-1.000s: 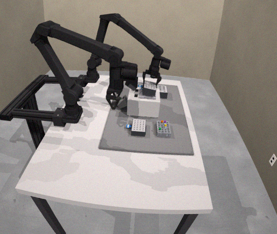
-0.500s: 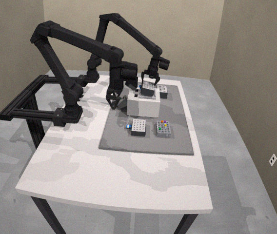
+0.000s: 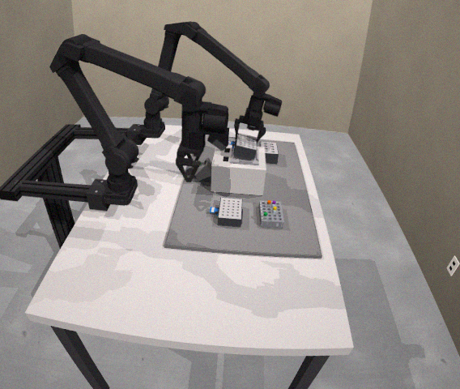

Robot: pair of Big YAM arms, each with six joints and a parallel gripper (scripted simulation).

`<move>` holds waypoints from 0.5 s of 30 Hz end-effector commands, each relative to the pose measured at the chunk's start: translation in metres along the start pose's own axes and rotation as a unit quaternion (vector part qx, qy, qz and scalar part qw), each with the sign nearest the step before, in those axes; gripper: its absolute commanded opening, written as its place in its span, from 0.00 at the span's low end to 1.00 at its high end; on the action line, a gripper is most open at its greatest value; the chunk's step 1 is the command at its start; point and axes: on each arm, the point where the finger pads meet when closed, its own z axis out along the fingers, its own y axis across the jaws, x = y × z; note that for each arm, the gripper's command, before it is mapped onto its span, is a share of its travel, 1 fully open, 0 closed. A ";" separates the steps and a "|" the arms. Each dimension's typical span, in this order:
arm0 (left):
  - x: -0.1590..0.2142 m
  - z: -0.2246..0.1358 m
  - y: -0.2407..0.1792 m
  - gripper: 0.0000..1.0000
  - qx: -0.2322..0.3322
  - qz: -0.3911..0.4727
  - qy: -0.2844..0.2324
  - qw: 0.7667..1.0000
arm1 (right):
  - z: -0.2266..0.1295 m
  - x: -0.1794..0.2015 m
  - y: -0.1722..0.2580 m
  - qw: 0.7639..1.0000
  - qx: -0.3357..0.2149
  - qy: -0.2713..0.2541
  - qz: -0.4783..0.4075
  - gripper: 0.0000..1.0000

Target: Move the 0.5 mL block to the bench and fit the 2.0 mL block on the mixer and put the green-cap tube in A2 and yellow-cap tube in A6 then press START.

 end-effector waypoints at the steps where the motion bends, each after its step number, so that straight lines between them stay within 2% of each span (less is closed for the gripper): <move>1: -0.012 -0.050 0.037 0.00 -0.054 -0.001 -0.020 0.998 | -0.006 -0.011 0.000 1.000 0.003 -0.011 -0.005 1.00; 15: -0.012 -0.068 0.040 0.00 -0.074 -0.001 -0.024 0.997 | -0.006 -0.011 0.000 1.000 0.003 -0.012 -0.006 1.00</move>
